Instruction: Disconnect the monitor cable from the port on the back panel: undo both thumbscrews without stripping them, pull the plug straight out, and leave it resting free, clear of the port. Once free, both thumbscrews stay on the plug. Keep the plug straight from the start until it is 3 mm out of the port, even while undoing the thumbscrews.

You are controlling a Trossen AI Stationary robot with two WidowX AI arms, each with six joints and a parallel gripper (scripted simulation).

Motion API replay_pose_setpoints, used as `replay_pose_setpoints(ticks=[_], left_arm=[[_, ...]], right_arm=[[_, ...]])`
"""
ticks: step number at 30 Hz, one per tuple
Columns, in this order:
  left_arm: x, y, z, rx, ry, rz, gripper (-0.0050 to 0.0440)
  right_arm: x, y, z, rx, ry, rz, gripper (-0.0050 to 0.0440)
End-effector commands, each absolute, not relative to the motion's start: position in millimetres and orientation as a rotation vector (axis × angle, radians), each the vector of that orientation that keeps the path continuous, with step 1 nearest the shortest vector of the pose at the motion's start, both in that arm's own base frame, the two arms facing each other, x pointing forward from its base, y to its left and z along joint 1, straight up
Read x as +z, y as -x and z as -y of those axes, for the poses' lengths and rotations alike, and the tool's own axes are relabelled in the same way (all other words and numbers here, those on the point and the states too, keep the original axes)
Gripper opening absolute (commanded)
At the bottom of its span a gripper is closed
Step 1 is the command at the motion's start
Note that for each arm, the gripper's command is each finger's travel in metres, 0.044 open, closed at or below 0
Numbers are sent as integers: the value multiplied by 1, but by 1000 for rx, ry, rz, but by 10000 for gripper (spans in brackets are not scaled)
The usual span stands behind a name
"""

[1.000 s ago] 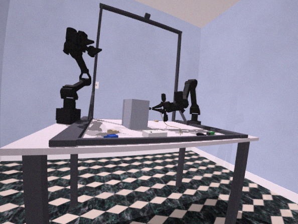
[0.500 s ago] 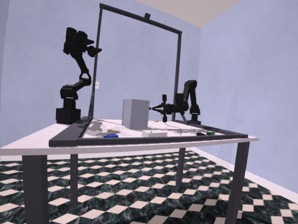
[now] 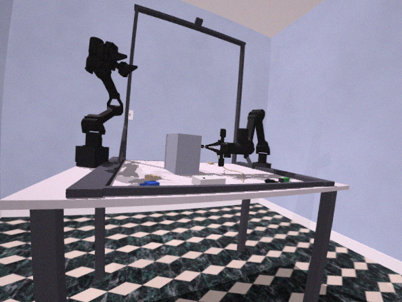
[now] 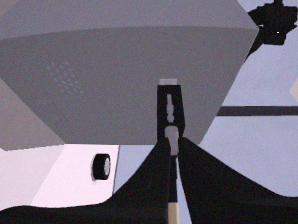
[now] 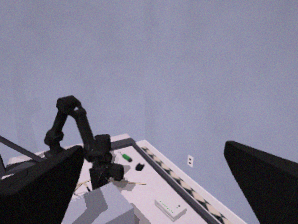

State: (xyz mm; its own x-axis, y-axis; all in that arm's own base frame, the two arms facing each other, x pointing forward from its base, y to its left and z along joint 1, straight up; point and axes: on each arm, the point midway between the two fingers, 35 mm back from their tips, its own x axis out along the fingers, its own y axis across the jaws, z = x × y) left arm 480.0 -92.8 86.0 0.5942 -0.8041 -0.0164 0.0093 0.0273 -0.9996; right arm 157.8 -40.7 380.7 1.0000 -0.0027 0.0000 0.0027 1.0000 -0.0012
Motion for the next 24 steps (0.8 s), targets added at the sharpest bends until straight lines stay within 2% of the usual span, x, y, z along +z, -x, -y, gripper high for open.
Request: replay_pose_setpoints(ticks=[1, 15, 17, 20, 24], left_arm=[[96, -483, 92, -736, 1416, -705, 24], [96, -483, 92, -736, 1416, -705, 360], [96, -483, 92, -736, 1416, -705, 360], [96, -483, 92, -736, 1416, -705, 432], [96, -483, 92, -736, 1416, -705, 440]], right_arm=[[383, -158, 39, 0, 5, 1, 440], [383, -158, 39, 0, 5, 1, 440], [383, -158, 39, 0, 5, 1, 440], [383, -158, 39, 0, 5, 1, 440], [383, -158, 39, 0, 5, 1, 440]])
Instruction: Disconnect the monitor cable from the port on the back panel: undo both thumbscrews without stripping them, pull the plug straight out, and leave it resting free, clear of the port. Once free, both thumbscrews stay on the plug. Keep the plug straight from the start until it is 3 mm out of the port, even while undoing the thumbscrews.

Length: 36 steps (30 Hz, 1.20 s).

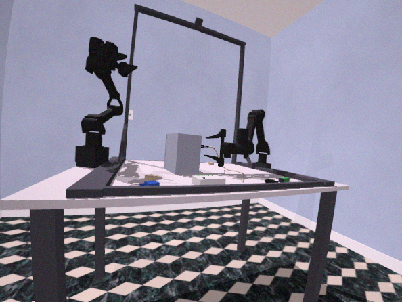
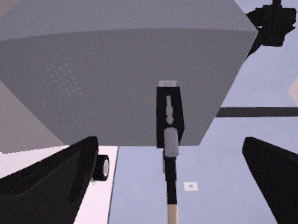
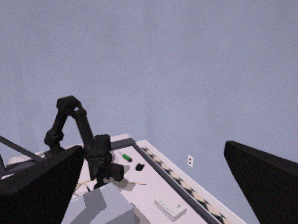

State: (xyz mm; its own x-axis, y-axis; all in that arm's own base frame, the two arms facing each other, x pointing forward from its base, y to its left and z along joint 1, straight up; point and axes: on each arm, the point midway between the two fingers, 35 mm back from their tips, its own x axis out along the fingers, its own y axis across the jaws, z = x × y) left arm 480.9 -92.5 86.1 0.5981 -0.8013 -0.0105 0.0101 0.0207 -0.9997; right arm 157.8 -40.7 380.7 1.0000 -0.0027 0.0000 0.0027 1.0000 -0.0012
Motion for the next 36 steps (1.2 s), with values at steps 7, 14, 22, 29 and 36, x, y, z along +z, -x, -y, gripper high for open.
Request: replay_pose_setpoints(ticks=[7, 14, 22, 29, 36], left_arm=[[97, -484, 92, -731, 1402, -701, 440], [101, -490, 93, -683, 1266, -674, 440], [109, -489, 95, -617, 977, -657, 440], [108, -483, 96, -590, 843, -685, 440], [109, -482, 96, -588, 828, -688, 344]], right_arm=[[383, -158, 39, 0, 5, 1, 440], [383, -158, 39, 0, 5, 1, 440], [383, -158, 39, 0, 5, 1, 440], [383, -158, 39, 0, 5, 1, 440], [383, -158, 39, 0, 5, 1, 440]])
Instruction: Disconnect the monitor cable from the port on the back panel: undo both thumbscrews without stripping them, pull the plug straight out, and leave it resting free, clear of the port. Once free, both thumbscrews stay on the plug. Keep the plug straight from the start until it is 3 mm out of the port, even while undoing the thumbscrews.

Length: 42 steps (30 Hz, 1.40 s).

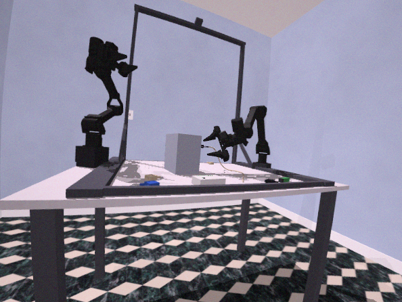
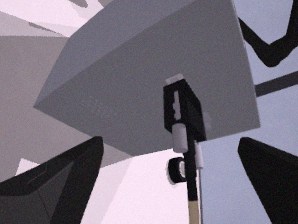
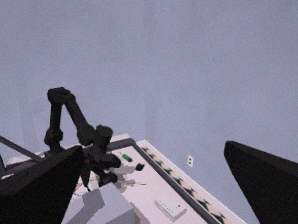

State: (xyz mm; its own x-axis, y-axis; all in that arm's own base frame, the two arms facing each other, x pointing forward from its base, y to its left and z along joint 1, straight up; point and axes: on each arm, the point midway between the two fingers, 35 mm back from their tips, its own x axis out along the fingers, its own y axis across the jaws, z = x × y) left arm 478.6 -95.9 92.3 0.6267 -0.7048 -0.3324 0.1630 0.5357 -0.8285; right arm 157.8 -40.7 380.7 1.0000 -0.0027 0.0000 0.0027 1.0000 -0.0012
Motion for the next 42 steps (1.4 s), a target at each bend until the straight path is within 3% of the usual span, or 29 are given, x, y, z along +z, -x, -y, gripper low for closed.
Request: replay_pose_setpoints(ticks=[1, 6, 8, 17, 42], left_arm=[[109, -482, 96, -588, 828, -688, 320], [109, -482, 96, -588, 828, -688, 200], [109, -482, 96, -588, 828, -688, 200], [109, -482, 96, -588, 828, -688, 0], [105, -482, 94, -635, 999, -698, 0]], right_arm=[[383, -158, 39, 0, 5, 1, 440], [383, -158, 39, 0, 5, 1, 440], [383, -158, 39, 0, 5, 1, 440], [383, -158, 39, 0, 5, 1, 440], [383, -158, 39, 0, 5, 1, 440]])
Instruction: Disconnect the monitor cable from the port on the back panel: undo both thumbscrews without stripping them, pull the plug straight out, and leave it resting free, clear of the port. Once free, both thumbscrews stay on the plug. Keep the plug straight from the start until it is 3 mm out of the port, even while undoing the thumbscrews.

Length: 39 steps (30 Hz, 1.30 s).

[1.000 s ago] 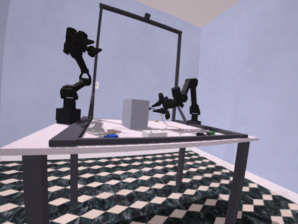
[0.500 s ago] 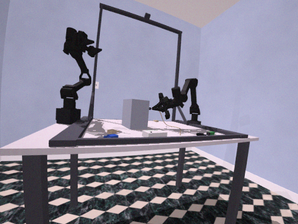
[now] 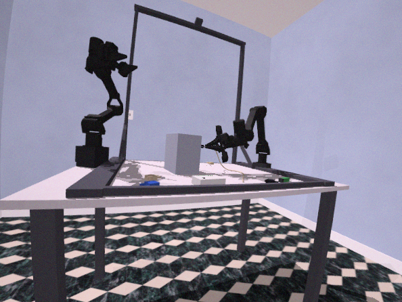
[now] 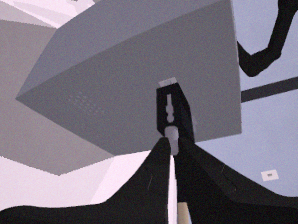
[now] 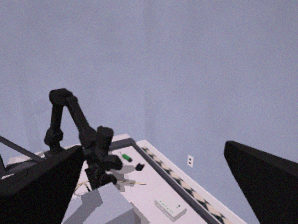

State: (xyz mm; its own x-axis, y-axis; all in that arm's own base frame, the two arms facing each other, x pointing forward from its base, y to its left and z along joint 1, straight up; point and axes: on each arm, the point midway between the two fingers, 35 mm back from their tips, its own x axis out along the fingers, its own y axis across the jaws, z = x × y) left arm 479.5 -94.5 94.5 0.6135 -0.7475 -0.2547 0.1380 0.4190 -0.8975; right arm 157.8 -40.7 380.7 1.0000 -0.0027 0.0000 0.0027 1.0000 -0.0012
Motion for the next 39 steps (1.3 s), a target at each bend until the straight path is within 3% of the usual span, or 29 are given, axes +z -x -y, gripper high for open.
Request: replay_pose_setpoints(ticks=[1, 39], left_arm=[[105, -482, 94, -636, 1004, -698, 0], [98, -483, 92, -721, 1350, -705, 0]], right_arm=[[383, -158, 39, 0, 5, 1, 440], [383, -158, 39, 0, 5, 1, 440]])
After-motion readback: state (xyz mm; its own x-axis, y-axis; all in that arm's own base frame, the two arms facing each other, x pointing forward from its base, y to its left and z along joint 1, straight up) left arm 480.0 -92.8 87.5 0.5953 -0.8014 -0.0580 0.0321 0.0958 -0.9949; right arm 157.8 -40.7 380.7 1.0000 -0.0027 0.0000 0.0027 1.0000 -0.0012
